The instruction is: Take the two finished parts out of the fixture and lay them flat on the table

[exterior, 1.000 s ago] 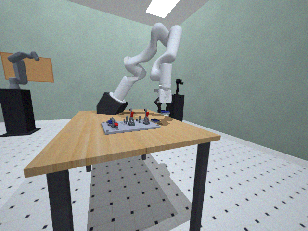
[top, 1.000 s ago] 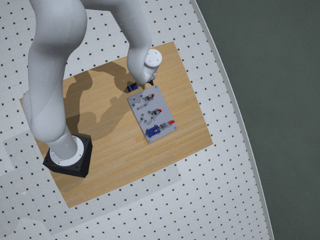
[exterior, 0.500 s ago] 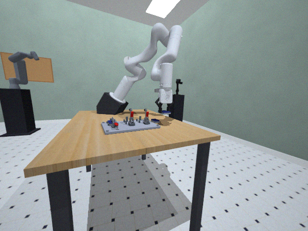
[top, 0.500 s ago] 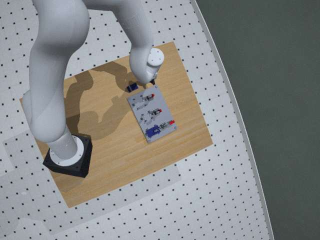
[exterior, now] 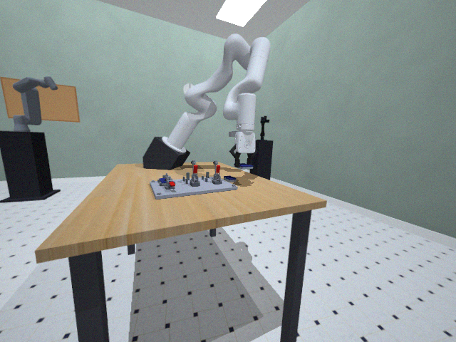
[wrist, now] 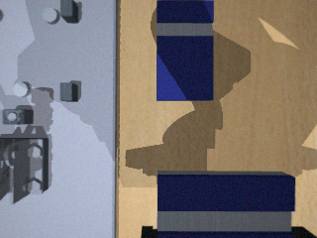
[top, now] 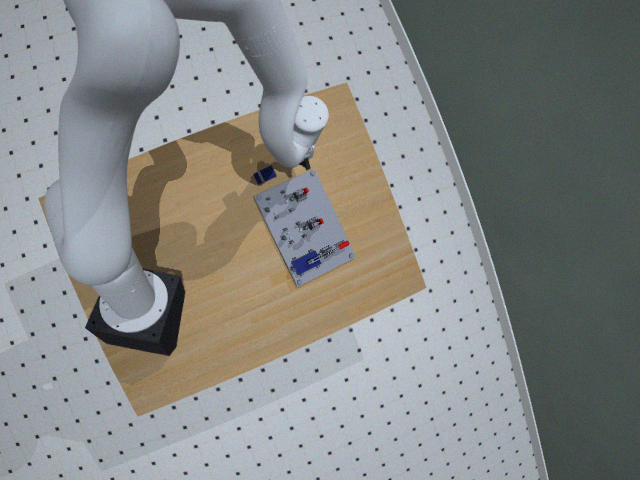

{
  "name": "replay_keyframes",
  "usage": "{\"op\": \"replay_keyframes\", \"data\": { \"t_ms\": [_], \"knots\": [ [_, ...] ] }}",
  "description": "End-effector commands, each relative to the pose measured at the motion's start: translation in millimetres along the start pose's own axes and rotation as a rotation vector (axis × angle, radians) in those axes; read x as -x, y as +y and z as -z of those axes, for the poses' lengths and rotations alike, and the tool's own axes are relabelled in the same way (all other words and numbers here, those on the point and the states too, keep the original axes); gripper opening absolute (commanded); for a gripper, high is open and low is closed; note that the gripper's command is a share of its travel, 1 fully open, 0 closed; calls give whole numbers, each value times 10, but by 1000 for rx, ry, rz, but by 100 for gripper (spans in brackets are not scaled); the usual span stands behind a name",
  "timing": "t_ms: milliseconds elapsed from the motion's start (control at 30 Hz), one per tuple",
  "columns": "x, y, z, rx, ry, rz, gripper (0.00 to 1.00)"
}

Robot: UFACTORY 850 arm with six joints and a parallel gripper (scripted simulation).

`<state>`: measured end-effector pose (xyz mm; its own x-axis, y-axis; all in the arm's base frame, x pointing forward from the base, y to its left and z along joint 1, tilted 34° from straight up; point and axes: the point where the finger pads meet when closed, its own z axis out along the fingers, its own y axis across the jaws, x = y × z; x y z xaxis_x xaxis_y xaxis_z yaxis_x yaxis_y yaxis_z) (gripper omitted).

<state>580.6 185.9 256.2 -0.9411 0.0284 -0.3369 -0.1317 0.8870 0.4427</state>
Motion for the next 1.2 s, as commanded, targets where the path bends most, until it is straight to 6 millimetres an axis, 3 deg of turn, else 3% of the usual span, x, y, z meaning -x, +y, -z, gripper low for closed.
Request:
{"op": "replay_keyframes", "data": {
  "t_ms": [0,700,1167],
  "knots": [
    [6,1,5,0,-1,0,0],
    [7,1,-69,0,-1,0,0],
    [7,2,-360,0,-1,0,0]
  ]
}}
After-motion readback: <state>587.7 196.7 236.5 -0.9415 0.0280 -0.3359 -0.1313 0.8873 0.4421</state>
